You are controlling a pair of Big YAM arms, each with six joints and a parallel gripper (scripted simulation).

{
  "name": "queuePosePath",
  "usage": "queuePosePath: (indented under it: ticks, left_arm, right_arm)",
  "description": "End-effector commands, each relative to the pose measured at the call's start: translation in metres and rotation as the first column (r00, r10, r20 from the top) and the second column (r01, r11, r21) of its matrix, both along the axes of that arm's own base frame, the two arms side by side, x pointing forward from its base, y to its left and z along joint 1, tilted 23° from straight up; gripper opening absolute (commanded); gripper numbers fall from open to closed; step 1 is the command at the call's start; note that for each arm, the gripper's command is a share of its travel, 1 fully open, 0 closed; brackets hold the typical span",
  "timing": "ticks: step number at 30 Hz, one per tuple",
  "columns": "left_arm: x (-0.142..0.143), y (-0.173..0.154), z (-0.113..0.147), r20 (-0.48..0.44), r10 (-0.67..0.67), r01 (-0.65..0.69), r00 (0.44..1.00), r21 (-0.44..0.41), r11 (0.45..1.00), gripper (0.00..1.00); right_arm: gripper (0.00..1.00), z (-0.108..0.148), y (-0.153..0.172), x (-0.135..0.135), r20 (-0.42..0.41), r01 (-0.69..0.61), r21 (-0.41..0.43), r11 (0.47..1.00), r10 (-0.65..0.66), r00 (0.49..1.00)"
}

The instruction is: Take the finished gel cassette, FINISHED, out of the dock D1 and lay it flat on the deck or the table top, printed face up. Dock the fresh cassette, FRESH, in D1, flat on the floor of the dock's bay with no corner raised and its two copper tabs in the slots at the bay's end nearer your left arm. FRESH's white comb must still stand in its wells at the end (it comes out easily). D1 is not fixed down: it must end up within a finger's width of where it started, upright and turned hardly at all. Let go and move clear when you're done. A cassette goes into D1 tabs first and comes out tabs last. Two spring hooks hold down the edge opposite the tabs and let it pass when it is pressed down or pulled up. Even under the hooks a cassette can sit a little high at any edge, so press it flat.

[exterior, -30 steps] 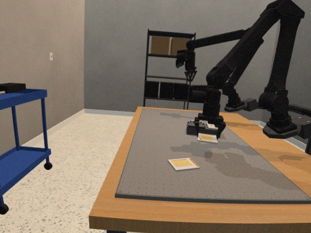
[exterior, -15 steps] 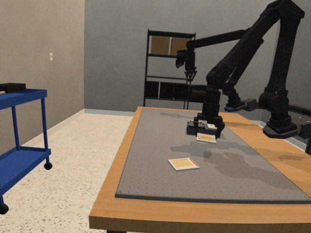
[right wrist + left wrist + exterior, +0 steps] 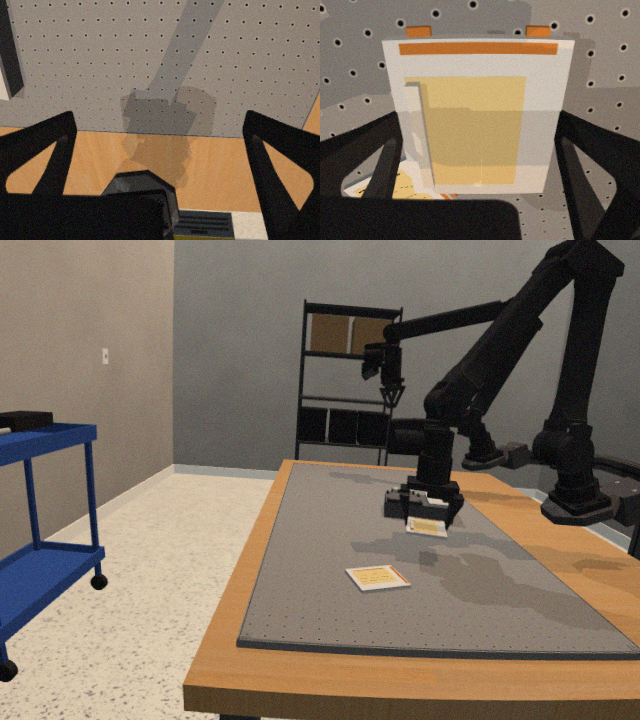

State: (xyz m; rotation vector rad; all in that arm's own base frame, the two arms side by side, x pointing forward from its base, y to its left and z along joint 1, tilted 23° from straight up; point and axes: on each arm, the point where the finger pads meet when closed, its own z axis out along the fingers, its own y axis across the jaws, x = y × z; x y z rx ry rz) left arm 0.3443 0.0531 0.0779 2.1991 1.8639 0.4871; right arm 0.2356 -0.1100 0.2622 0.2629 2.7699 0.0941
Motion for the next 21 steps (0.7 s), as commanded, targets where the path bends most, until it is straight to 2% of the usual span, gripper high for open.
queuePosePath:
  ticks: [1, 21]
  left_arm:
    - [-0.0002, 0.0034, -0.0058, -0.009, 0.001, -0.001, 1.0, -0.001, 1.0, 0.0]
    - [0.0019, 0.0054, -0.0136, -0.016, 0.006, -0.006, 1.0, -0.002, 1.0, 0.0]
  right_arm:
    - [1.0, 0.0293, -0.0081, 0.0079, 0.04, 0.021, -0.02, 1.0, -0.02, 0.999]
    - [1.0, 0.0293, -0.0081, 0.0079, 0.04, 0.021, -0.02, 1.0, -0.02, 0.999]
